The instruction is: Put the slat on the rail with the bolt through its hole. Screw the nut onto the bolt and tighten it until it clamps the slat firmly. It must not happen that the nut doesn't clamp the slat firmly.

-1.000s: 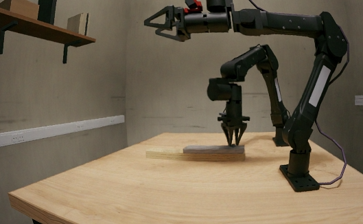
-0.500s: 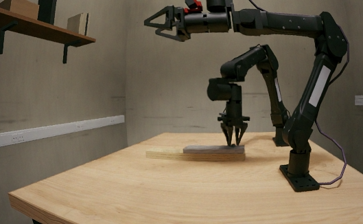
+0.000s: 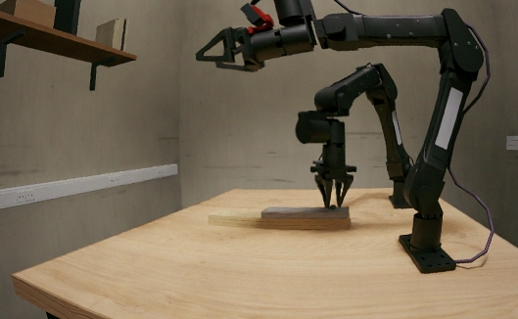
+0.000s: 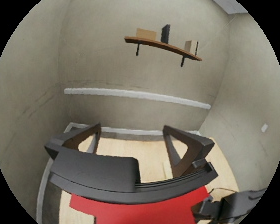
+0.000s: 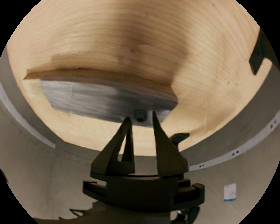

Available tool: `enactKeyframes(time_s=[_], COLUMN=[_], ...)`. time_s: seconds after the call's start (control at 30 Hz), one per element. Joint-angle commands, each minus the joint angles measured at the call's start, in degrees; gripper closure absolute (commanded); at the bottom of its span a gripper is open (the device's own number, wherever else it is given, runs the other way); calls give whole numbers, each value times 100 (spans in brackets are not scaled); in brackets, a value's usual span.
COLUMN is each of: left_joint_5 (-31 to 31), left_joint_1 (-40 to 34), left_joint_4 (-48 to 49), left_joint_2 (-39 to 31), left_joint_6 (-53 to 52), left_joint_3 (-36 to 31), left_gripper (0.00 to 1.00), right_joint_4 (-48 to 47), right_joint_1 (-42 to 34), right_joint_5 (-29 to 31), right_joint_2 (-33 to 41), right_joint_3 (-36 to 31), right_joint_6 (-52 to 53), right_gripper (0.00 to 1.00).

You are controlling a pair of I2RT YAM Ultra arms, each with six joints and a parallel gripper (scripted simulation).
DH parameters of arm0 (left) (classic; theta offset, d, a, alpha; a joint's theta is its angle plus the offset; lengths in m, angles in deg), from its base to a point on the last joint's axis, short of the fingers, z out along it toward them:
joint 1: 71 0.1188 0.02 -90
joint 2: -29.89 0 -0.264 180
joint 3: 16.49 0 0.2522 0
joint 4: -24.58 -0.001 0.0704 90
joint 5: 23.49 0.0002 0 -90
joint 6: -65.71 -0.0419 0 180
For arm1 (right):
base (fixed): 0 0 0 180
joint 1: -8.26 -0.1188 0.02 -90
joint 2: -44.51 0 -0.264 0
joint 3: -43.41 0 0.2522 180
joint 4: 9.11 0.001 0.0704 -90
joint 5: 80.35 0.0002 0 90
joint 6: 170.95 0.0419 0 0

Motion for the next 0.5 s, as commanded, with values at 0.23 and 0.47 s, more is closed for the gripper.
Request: enactKeyframes(time_s=[0.23,0.47], left_joint_5=[33,44], left_joint_1=[-340,-612], left_joint_4=[-913,-1460], left_joint_2=[587,1032], left_joint_6=[356,585], left_joint_3=[636,985], left_gripper=[0,0], right_joint_4=[-4,-4], right_joint_1=[0,0], right_joint_5=[1,1], right_joint_2=[40,40], right_joint_3=[25,25], right_joint_6=[1,1], right_gripper=[66,66])
